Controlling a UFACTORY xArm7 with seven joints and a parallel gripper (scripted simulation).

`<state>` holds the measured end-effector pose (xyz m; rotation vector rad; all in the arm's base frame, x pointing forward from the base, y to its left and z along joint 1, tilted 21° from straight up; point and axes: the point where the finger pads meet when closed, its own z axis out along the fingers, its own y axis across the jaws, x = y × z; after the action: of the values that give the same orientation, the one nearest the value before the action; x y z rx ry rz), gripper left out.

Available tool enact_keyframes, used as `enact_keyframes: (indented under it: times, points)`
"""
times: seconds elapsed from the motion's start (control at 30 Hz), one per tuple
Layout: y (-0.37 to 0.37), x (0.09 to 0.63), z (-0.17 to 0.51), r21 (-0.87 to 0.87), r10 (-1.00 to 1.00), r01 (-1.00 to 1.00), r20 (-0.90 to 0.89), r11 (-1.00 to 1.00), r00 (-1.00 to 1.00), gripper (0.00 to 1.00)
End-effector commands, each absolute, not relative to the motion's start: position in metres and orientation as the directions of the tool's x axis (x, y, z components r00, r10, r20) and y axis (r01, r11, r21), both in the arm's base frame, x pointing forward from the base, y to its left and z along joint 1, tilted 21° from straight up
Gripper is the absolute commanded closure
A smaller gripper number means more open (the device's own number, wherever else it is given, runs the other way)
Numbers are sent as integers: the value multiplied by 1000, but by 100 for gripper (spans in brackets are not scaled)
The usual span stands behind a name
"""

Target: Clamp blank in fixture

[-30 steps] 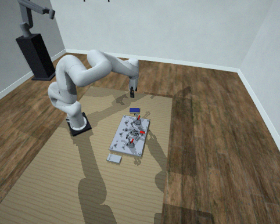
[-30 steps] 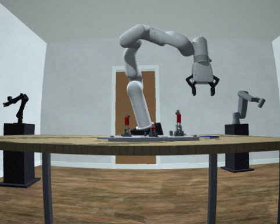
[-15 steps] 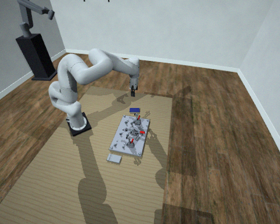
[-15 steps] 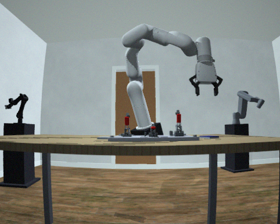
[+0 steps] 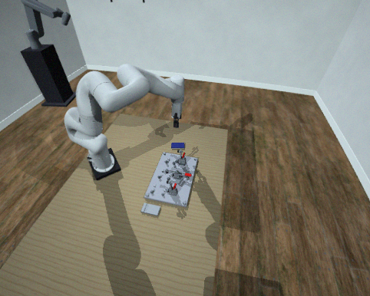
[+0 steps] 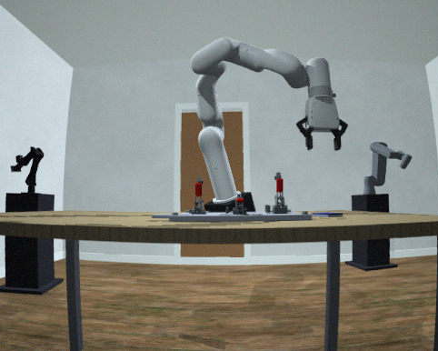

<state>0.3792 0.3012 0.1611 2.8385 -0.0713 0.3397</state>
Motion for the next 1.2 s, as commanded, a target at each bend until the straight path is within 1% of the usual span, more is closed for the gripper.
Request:
enact_keyframes:
  times: [0.0,0.2,1.17]
  points:
    - [303,379,163,285,61,-4,219,-958,974,1]
    - [303,379,163,305,153,90,190,-948,970,1]
    - [304,380,162,305,155,92,189,-948,970,1]
